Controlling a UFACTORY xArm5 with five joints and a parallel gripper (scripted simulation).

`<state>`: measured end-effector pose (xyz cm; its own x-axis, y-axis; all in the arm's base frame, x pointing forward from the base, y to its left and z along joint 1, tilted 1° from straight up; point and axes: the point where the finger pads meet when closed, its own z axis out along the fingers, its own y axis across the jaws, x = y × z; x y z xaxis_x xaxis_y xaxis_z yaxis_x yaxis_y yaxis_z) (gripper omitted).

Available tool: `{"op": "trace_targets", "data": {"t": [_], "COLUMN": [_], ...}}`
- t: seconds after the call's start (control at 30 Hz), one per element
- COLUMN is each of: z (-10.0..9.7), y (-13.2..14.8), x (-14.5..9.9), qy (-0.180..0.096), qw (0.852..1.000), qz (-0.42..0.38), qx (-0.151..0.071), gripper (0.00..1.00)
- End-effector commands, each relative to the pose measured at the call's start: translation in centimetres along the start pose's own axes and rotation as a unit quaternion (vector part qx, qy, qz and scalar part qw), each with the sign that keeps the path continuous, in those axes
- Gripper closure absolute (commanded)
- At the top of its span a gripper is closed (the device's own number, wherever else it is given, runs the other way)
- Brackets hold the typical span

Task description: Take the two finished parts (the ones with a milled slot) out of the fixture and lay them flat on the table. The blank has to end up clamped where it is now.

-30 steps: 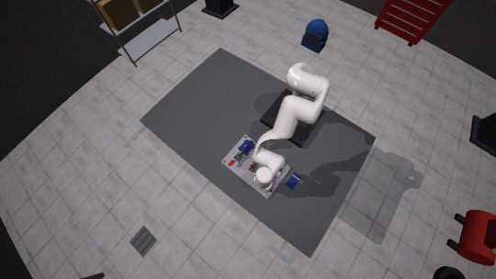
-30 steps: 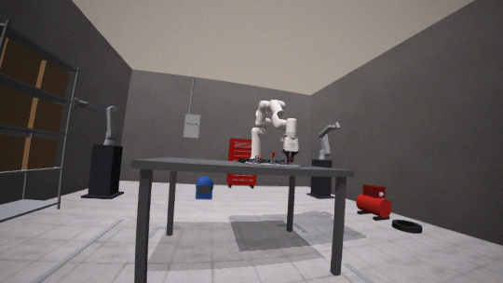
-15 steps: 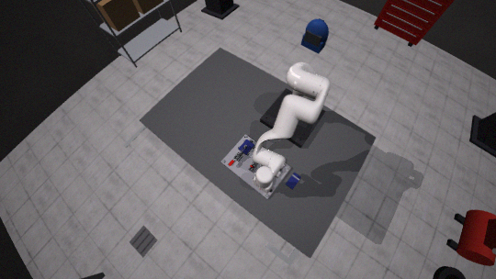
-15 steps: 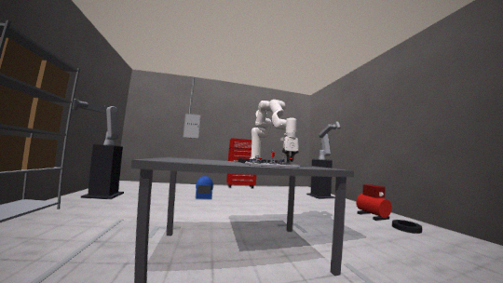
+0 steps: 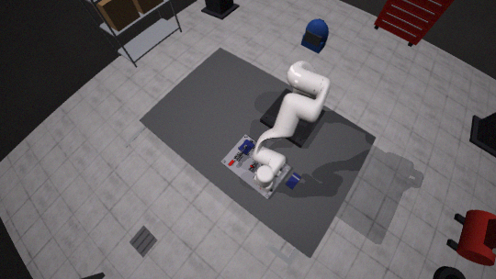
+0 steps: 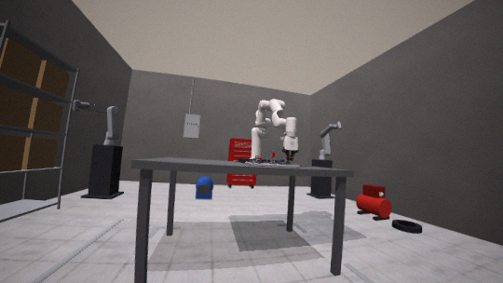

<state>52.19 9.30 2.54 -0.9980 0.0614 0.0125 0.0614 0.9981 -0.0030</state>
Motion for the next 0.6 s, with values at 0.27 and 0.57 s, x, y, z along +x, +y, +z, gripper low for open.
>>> {"op": "trace_targets", "data": {"t": [0.27,0.57], "z": [-0.93,-1.38], "y": [0.03,0.03], "x": [0.34,0.76], "qy": [-0.002,-0.002], "qw": [1.000,1.000], "qz": [0.000,0.000], "qx": [-0.001,0.000], "gripper": [1.00,1.00]}}
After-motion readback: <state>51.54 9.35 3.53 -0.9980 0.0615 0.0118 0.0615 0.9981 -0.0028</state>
